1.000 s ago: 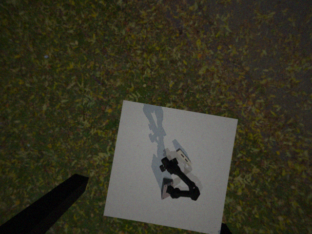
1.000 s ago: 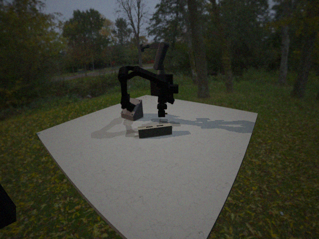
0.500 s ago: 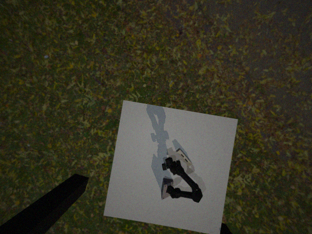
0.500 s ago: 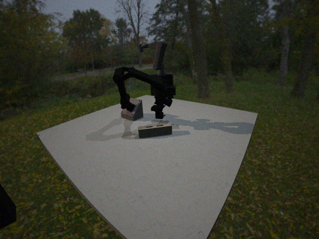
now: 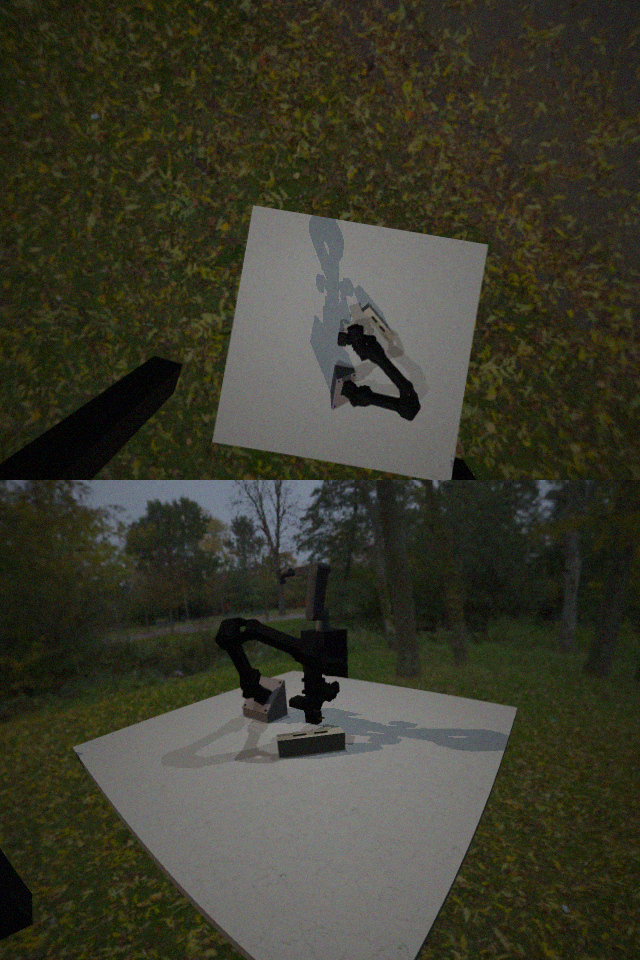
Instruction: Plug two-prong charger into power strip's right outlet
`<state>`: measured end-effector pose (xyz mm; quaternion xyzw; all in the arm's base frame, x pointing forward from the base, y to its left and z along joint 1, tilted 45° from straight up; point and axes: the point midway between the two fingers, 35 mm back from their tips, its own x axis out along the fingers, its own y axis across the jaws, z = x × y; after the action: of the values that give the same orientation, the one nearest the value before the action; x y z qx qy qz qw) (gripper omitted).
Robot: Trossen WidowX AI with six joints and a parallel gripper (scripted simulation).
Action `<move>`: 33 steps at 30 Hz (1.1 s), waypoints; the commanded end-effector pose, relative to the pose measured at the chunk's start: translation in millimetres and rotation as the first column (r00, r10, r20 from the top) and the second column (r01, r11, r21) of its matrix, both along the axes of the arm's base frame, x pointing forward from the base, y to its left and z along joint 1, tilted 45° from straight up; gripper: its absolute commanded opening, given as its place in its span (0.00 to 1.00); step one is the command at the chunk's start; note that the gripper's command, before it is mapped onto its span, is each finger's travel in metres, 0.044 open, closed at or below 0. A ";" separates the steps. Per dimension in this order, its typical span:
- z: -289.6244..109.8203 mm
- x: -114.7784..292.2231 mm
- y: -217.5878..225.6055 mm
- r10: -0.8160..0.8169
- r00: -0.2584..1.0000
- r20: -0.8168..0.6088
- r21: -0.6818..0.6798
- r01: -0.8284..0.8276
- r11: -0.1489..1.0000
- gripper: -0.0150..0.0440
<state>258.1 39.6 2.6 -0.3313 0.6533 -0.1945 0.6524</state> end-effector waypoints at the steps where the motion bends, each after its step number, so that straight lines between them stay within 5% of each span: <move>1: 4.6 -2.6 -9.9 -0.073 0.995 0.073 0.014 0.072 0.997 0.25; 33: 21.2 -18.9 -62.8 -0.493 0.756 0.431 0.195 0.455 0.869 0.25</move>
<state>240.7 -19.2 21.6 -0.0877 0.5567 -0.3901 0.7282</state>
